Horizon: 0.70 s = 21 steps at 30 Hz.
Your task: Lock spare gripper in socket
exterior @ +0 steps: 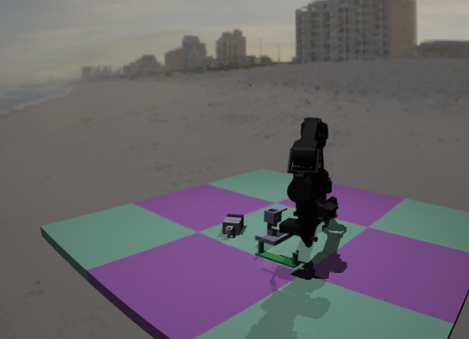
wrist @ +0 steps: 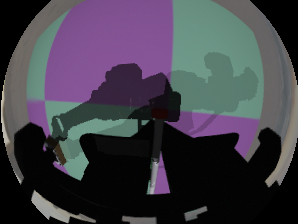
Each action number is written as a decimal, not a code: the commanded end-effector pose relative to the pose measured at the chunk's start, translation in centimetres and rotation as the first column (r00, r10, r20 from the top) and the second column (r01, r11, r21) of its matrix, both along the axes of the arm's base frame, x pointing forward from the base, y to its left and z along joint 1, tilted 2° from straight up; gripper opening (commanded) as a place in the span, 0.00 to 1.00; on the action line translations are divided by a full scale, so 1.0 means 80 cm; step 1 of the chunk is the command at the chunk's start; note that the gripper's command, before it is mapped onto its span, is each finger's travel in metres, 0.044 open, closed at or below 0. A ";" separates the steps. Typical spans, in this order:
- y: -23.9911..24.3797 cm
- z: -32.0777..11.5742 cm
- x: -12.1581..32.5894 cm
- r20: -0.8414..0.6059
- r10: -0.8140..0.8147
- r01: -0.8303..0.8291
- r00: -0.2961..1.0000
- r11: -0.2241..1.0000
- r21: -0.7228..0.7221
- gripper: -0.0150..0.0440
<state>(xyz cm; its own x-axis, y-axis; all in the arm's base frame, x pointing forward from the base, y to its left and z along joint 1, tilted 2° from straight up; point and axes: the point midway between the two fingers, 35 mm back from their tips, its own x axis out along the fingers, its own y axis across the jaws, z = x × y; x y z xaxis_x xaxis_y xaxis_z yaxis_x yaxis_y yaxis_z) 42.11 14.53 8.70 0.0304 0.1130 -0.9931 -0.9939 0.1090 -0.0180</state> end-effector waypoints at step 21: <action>-0.002 -0.046 0.001 0.012 0.006 -0.006 1.000 1.000 0.003 0.25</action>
<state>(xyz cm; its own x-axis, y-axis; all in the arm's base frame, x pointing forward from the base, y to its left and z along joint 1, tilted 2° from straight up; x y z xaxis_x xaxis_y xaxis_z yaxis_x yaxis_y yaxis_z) 42.31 14.48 5.54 0.0456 0.1175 -0.9920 -0.9935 0.1086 -0.0328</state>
